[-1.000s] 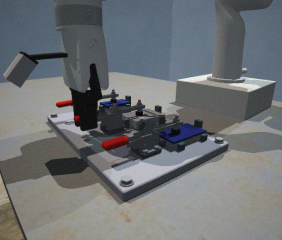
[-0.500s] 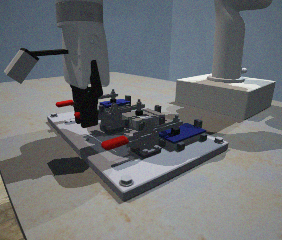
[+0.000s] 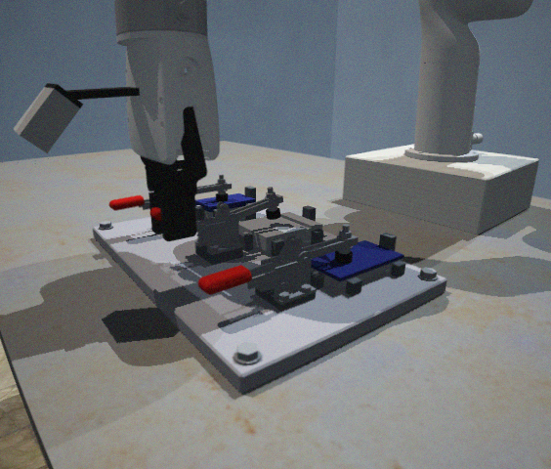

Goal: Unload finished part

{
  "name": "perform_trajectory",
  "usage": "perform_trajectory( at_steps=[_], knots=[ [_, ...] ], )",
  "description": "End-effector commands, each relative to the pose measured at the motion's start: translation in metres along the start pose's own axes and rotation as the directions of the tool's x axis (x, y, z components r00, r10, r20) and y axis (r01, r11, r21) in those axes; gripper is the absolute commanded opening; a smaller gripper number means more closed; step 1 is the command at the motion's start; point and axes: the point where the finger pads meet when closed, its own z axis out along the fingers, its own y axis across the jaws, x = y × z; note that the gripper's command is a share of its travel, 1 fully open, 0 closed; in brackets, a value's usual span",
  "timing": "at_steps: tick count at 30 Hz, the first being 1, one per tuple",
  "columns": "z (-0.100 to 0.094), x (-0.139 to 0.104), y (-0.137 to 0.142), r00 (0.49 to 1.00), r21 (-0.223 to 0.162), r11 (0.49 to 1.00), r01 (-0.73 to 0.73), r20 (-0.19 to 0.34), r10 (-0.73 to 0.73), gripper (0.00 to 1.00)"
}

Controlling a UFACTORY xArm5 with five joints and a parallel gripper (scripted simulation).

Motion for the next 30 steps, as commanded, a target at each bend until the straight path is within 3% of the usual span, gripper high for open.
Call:
perform_trajectory(
  at_steps=[1, 30],
  knots=[
    [-0.004, 0.000, 0.000, 1.000, 0.000, 1.000, 0.000, -0.004, 0.000, 0.00],
    [-0.016, -0.019, 0.000, 1.000, 0.000, 1.000, 0.000, -0.004, 0.000, 0.00]
  ],
)
